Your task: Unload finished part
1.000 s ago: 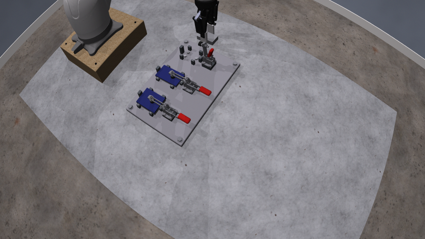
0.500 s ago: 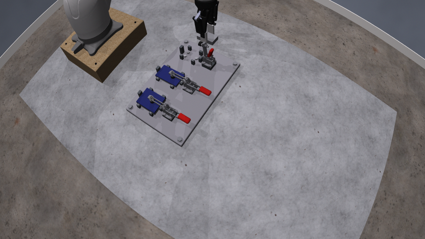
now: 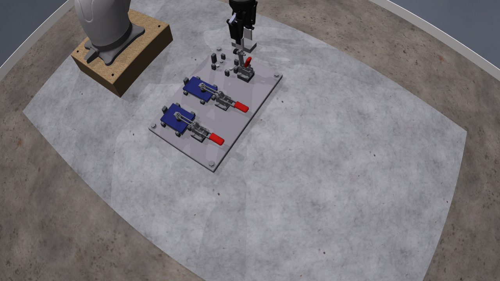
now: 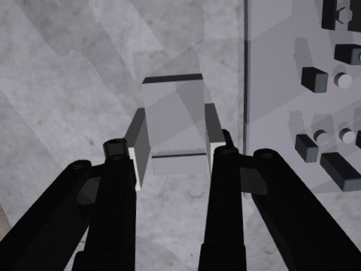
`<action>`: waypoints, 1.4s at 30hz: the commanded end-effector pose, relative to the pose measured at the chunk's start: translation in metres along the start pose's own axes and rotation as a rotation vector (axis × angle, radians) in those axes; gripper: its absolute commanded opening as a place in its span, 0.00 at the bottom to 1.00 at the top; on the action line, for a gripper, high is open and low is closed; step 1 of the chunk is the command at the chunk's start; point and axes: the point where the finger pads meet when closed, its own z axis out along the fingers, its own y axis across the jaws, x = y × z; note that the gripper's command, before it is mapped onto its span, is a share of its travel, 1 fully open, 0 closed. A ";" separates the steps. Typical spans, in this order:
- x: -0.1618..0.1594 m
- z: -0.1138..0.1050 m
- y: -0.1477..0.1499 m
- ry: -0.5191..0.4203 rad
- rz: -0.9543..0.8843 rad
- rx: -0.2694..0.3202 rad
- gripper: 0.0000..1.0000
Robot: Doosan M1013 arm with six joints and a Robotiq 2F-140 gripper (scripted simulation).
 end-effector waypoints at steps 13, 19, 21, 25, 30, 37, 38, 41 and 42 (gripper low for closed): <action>0.001 0.002 0.002 0.002 -0.001 -0.003 0.40; 0.001 0.002 0.002 0.002 -0.001 -0.003 0.40; 0.001 0.002 0.002 0.002 -0.001 -0.003 0.40; 0.001 0.002 0.002 0.002 -0.001 -0.003 0.40; 0.001 0.002 0.002 0.002 -0.001 -0.003 0.40; 0.001 0.002 0.002 0.002 0.000 -0.003 0.40; 0.001 0.002 0.002 0.002 0.000 -0.003 0.40; 0.001 0.001 0.002 0.002 0.000 -0.003 0.40; 0.001 0.001 0.002 0.002 0.000 -0.003 0.40</action>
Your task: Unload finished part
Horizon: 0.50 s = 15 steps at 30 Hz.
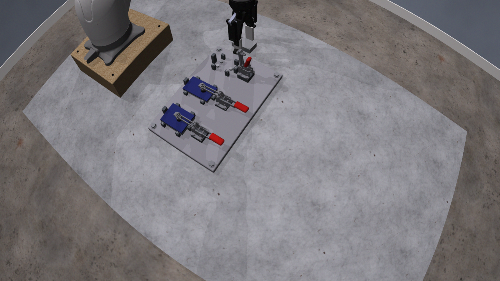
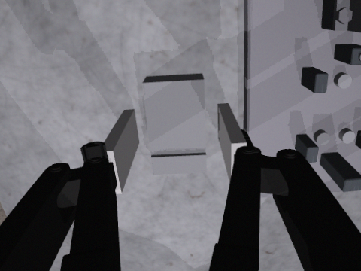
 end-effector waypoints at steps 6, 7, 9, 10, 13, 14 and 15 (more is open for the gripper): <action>0.001 -0.005 0.002 0.002 0.000 -0.003 0.40; 0.001 -0.007 0.002 0.002 0.000 -0.003 0.40; 0.001 -0.012 0.002 0.002 0.000 -0.003 0.40; 0.001 -0.015 0.002 0.002 0.000 -0.003 0.40; 0.001 -0.018 0.002 0.002 0.000 -0.003 0.40; 0.001 -0.021 0.002 0.002 0.000 -0.003 0.40; 0.001 -0.024 0.002 0.002 0.000 -0.003 0.40</action>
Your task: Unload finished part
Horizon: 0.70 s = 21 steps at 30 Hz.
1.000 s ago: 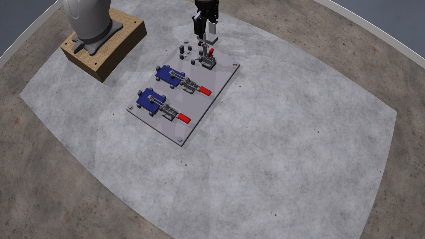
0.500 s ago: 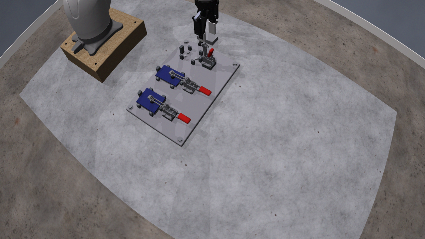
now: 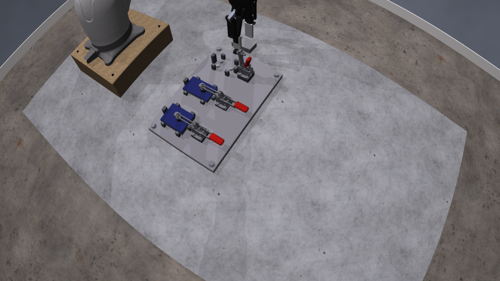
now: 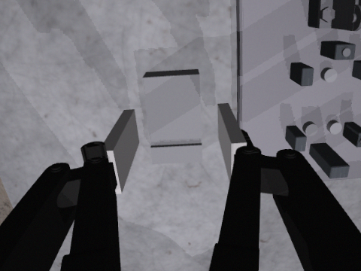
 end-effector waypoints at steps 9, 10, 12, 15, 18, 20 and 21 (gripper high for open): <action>0.001 -0.044 0.000 0.001 -0.002 -0.001 0.40; 0.001 -0.048 0.000 0.002 -0.002 -0.001 0.40; 0.001 -0.056 0.000 0.002 -0.001 -0.001 0.40; 0.001 -0.060 0.000 0.002 -0.001 -0.001 0.40; 0.002 -0.069 0.000 0.002 -0.001 -0.001 0.40; 0.002 -0.074 0.000 0.002 -0.001 -0.001 0.40; 0.002 -0.076 0.000 0.002 -0.001 -0.001 0.40</action>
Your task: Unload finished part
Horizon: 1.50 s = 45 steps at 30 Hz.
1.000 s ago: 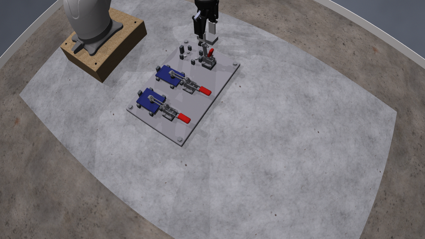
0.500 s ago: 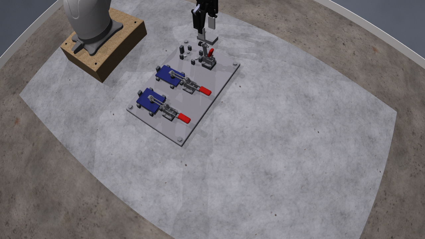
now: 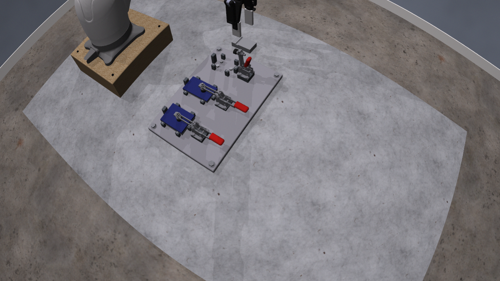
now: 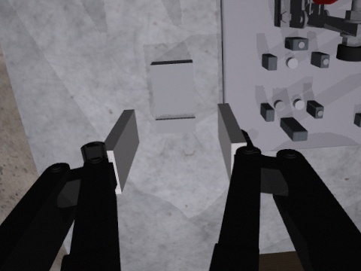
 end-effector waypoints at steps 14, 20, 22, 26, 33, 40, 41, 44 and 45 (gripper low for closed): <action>-0.001 -0.016 -0.003 -0.003 0.000 0.006 0.40; -0.002 -0.017 -0.005 -0.005 -0.001 0.009 0.40; -0.002 -0.018 -0.005 -0.005 -0.001 0.010 0.40; -0.002 -0.018 -0.006 -0.005 -0.001 0.011 0.40; -0.003 -0.019 -0.006 -0.006 -0.001 0.012 0.40; -0.003 -0.019 -0.007 -0.006 -0.001 0.013 0.40; -0.003 -0.019 -0.007 -0.006 -0.001 0.013 0.40; -0.003 -0.019 -0.007 -0.006 -0.001 0.013 0.40; -0.003 -0.019 -0.007 -0.006 -0.001 0.013 0.40</action>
